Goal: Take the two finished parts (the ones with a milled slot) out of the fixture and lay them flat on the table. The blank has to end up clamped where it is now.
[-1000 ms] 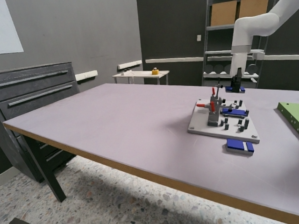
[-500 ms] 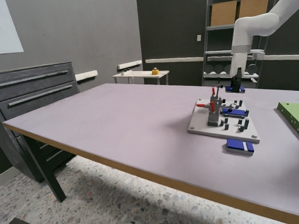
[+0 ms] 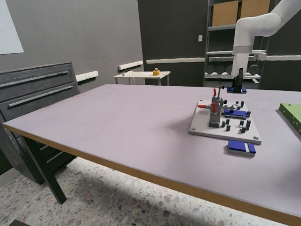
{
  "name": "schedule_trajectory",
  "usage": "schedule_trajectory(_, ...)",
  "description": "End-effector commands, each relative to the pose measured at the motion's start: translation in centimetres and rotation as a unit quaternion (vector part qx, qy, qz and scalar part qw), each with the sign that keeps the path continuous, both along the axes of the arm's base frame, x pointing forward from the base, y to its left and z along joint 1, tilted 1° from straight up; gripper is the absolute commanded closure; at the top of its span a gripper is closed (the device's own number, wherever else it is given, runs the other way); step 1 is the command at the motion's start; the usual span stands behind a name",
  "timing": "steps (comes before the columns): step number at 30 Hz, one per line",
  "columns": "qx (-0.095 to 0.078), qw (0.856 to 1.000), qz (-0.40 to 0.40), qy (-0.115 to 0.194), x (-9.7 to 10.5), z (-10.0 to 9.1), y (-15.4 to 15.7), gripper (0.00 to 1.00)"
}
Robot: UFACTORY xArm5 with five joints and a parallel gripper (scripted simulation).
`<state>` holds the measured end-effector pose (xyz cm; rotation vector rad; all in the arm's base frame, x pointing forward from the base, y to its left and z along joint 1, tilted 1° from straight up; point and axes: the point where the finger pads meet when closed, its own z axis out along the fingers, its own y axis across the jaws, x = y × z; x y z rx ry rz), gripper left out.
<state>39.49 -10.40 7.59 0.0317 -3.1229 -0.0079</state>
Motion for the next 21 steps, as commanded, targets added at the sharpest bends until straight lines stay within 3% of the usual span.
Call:
schedule_trajectory(1, -0.001, 1.0, 0.0, -0.002, 0.2, 0.1, -0.3, 1.0)
schedule_trajectory(21, 0.0, 1.0, 0.0, -0.003, 0.2, 0.2, -3.2, 1.0)
